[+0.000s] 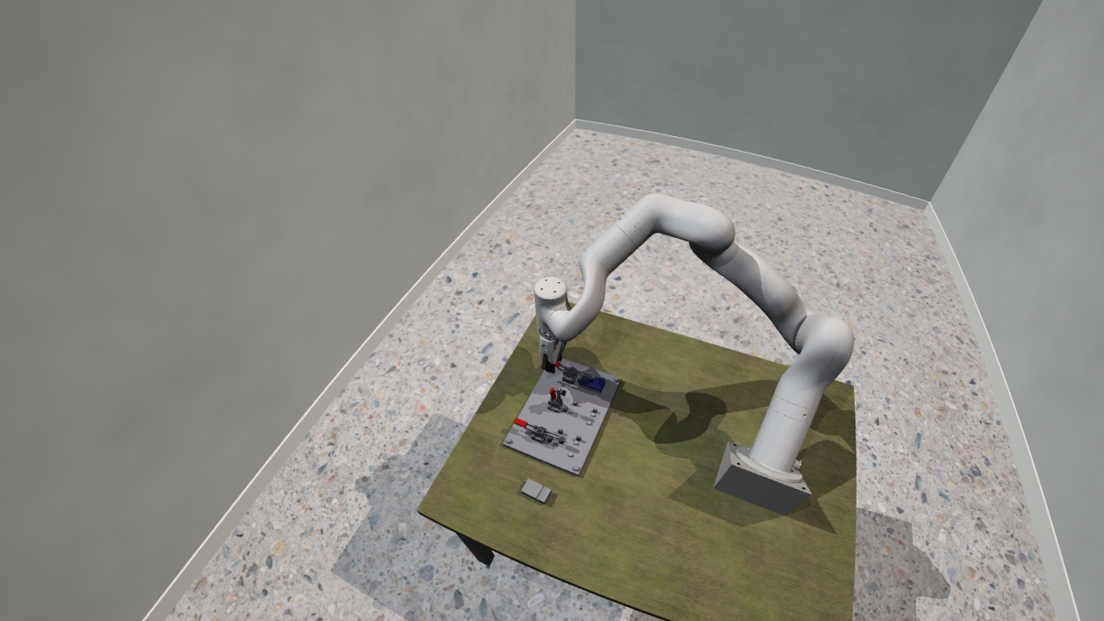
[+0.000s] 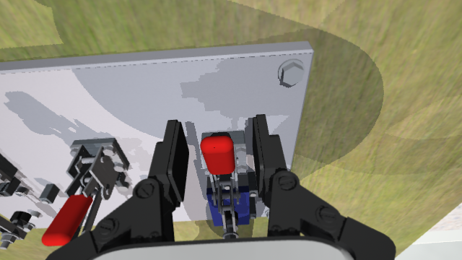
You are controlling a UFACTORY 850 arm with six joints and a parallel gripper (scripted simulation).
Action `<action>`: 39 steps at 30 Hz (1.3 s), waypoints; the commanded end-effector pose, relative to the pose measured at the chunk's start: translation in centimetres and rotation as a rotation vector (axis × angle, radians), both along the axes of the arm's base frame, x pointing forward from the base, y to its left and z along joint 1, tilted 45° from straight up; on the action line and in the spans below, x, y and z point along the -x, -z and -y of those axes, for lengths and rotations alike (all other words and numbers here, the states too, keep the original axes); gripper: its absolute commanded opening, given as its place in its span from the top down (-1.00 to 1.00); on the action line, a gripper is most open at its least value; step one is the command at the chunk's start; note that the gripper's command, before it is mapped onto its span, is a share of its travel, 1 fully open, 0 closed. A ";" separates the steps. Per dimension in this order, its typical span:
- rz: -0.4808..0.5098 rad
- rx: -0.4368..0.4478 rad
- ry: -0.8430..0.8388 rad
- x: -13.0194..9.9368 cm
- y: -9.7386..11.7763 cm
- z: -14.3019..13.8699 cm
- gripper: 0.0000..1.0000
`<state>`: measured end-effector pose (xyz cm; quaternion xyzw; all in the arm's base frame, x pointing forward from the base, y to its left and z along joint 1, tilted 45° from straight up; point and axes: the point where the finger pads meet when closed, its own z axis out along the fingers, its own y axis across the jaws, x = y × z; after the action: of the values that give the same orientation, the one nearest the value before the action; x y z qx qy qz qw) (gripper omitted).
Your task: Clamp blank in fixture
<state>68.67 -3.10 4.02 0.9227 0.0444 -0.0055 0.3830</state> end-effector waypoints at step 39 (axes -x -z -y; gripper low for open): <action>0.003 -0.001 -0.001 0.0 -2.7 -2.7 1.00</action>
<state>68.63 -0.49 6.62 0.9228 0.0444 -0.0046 0.3828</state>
